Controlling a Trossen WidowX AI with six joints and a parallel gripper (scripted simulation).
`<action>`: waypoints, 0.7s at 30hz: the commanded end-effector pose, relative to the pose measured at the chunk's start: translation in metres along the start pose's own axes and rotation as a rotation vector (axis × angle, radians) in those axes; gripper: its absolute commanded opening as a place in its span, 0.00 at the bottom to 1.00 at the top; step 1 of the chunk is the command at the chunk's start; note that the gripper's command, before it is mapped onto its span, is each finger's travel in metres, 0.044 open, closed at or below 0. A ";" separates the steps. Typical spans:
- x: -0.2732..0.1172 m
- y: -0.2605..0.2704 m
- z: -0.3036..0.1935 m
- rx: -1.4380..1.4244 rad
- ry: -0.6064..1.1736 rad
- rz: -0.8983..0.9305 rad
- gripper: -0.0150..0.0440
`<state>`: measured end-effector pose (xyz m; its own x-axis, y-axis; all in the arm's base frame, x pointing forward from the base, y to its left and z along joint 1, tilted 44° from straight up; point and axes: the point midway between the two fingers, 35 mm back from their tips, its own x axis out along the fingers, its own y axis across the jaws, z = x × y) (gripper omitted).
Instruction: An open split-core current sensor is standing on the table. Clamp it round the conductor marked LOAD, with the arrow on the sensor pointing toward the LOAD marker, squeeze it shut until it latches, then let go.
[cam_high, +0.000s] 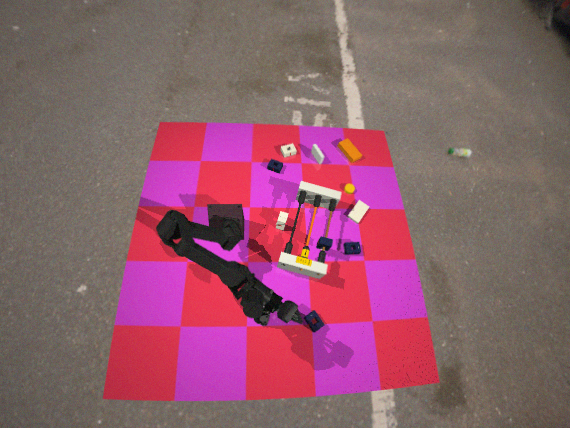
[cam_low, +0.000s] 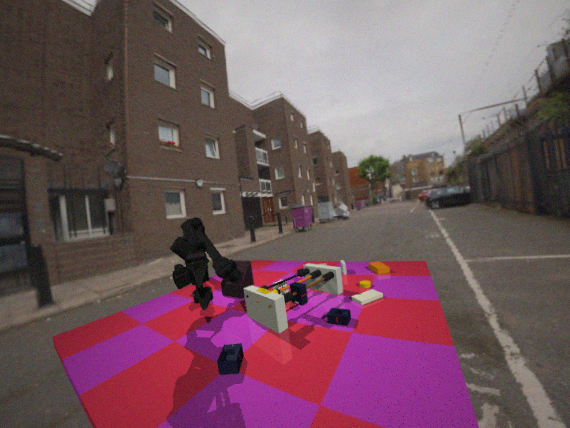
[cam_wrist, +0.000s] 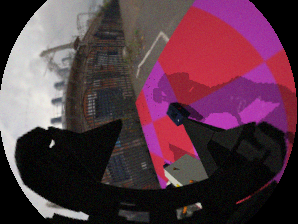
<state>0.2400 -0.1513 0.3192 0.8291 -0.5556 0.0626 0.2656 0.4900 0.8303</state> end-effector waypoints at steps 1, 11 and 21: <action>0.003 0.046 -0.065 -0.439 0.201 0.203 1.00; -0.019 0.094 -0.132 -0.889 0.298 0.508 1.00; -0.021 0.097 -0.137 -0.920 0.300 0.533 1.00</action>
<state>0.3130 -0.0082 0.3221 0.9983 -0.0294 0.0494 0.0267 0.9982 0.0530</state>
